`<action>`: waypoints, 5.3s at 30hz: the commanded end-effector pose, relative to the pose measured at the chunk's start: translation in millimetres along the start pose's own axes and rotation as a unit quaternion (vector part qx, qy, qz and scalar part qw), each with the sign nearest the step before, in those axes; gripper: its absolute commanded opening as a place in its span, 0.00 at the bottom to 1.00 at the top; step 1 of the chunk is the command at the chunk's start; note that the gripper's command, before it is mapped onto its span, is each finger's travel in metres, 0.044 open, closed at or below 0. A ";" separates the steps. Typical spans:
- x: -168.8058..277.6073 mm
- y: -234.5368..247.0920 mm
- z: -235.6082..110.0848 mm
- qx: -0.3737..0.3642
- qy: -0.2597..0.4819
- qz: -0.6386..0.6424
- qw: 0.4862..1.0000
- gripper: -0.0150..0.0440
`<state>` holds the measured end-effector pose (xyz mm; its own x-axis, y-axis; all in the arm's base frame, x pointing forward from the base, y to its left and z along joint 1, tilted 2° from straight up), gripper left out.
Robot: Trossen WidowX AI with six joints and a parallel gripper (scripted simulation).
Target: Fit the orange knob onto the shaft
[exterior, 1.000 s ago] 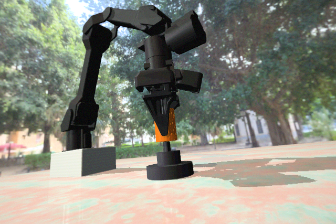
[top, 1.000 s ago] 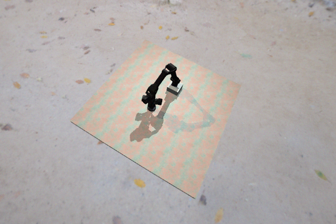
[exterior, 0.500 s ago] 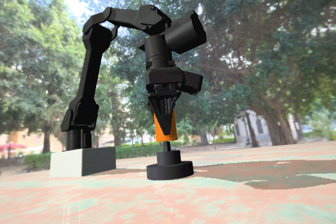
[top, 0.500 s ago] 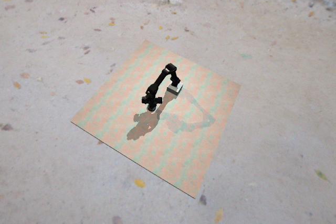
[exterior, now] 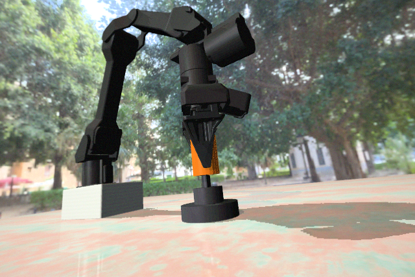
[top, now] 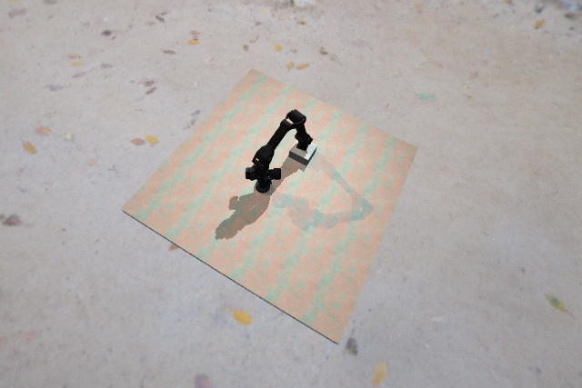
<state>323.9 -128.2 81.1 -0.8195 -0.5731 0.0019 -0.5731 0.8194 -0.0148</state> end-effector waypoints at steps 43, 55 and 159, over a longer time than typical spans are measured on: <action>0.2 0.1 0.4 0.001 0.001 -0.107 0.994 0.25; 0.8 0.9 -2.0 0.001 0.001 -0.107 0.994 0.25; -0.1 -0.5 -0.7 0.001 0.001 -0.409 0.912 0.25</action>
<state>324.0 -128.1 82.6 -0.1391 -0.9902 0.0120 -0.9903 0.1391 -0.0081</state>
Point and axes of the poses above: the point midway between the two fingers, 35 mm back from their tips, its own z axis out along the fingers, its own y axis across the jaws, x = y × z, the point moved 4 cm from there along -z, back along the fingers, and after that the axes turned 13 degrees about -z, right-handed, at the moved point
